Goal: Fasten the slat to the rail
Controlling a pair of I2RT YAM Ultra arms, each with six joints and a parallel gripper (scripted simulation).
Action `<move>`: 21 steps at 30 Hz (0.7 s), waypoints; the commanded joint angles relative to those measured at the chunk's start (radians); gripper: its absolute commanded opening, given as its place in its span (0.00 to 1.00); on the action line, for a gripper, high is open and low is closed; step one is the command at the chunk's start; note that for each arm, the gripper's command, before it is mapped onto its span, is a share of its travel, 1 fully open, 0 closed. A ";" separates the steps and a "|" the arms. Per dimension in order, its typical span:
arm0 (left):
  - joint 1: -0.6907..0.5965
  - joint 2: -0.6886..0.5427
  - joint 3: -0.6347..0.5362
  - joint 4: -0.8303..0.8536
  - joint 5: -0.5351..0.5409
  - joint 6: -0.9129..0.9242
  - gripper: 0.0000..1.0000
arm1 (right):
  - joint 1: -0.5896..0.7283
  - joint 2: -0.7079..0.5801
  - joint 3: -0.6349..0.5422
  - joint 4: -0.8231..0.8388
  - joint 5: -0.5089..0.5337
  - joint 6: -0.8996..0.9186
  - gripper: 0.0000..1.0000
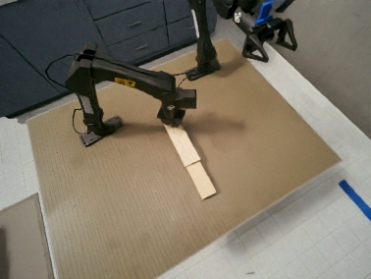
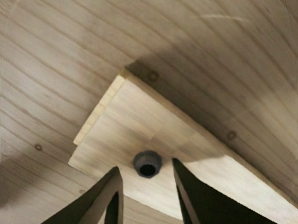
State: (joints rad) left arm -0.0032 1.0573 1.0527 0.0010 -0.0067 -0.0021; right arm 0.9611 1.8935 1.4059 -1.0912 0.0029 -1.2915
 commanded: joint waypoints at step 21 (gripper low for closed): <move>0.000 -0.002 0.005 0.005 0.000 0.000 1.00 | 0.004 -0.008 -0.002 0.014 -0.011 -0.020 0.34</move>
State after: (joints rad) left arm -0.0032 1.0573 1.0527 0.0010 -0.0067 -0.0021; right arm 0.9611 1.8935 1.4059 -1.0904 0.0029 -1.3045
